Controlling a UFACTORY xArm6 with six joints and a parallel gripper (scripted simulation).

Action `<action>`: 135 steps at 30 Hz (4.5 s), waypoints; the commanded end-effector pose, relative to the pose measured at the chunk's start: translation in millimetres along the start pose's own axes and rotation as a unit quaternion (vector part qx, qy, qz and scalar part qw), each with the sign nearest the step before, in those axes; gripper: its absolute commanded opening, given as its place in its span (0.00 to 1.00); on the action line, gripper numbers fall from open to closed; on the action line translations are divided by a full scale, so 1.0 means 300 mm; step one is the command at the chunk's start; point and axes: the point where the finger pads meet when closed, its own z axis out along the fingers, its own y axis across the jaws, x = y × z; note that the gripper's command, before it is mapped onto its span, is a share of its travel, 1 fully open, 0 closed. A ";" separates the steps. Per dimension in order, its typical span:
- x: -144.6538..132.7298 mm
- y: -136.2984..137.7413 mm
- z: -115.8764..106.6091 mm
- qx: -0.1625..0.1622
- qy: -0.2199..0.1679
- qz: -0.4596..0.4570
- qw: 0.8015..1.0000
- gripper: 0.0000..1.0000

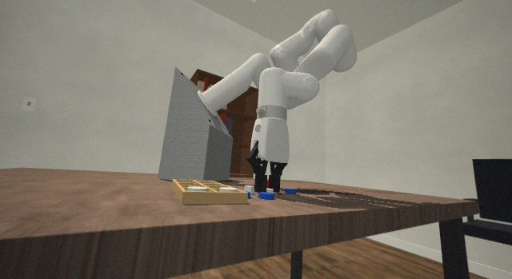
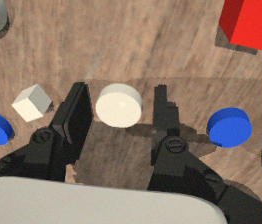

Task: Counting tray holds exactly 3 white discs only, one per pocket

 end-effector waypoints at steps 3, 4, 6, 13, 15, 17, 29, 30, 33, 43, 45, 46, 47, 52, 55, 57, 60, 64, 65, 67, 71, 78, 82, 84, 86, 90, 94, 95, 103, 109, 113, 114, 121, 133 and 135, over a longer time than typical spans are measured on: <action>-0.004 -0.003 -0.005 0.001 -0.001 0.000 1.000 0.47; -0.004 -0.003 -0.005 0.001 -0.001 0.000 1.000 0.47; -0.004 -0.003 -0.005 0.001 -0.001 0.000 1.000 0.47; -0.004 -0.003 -0.005 0.001 -0.001 0.000 1.000 0.00; -0.004 -0.003 -0.005 0.001 -0.001 0.000 1.000 0.00; -0.004 -0.003 -0.005 0.001 -0.001 0.000 1.000 0.00; -0.004 -0.003 -0.005 0.001 -0.001 0.000 1.000 0.00; -0.004 -0.003 -0.005 0.001 -0.001 0.000 1.000 0.00; -0.004 -0.003 -0.005 0.001 -0.001 0.000 1.000 0.00; -0.004 -0.003 -0.005 0.001 -0.001 0.000 1.000 0.00; -0.004 -0.003 -0.010 0.001 -0.001 0.000 1.000 0.00; -0.005 -0.003 -0.020 0.001 -0.002 0.000 1.000 0.00; -0.006 -0.003 -0.036 0.001 -0.002 0.000 1.000 0.00; -0.005 -0.003 -0.195 0.001 -0.002 0.000 1.000 0.00; -0.007 -0.003 -0.230 0.000 -0.002 0.000 1.000 0.00; -0.006 -0.003 -0.287 0.000 -0.002 0.000 1.000 0.00; -0.001 -0.003 -0.331 0.001 -0.001 0.000 1.000 0.00; -0.007 -0.022 -0.334 0.002 -0.001 -0.001 1.000 0.00; -0.016 -0.061 -0.333 0.003 -0.001 -0.002 1.000 0.00; -0.037 -0.206 -0.336 0.005 0.001 -0.004 1.000 0.00; -0.030 -0.401 -0.354 0.005 0.001 -0.004 1.000 0.00; 0.026 -0.625 -0.388 0.001 -0.002 0.000 1.000 0.00; 0.024 -0.626 -0.290 0.001 -0.002 0.000 1.000 0.00; 0.024 -0.626 -0.216 0.001 -0.002 0.000 1.000 0.00; 0.024 -0.627 -0.152 0.001 -0.002 0.000 1.000 0.00; 0.025 -0.626 -0.118 0.001 -0.001 0.000 1.000 0.00; 0.026 -0.626 -0.110 0.001 -0.001 0.000 1.000 0.00; 0.026 -0.626 -0.109 0.001 -0.001 0.000 1.000 0.00; 0.026 -0.625 -0.074 0.001 -0.001 0.000 1.000 0.00; 0.026 -0.625 -0.063 0.001 -0.001 0.000 1.000 0.00; 0.026 -0.625 -0.063 0.001 -0.001 0.000 1.000 0.00; 0.026 -0.625 -0.063 0.001 -0.001 0.000 1.000 0.00; 0.026 -0.625 -0.063 0.001 -0.001 0.000 1.000 0.00; 0.026 -0.625 -0.063 0.001 -0.001 0.000 1.000 0.47; 0.026 -0.625 -0.063 0.001 -0.001 0.000 1.000 0.47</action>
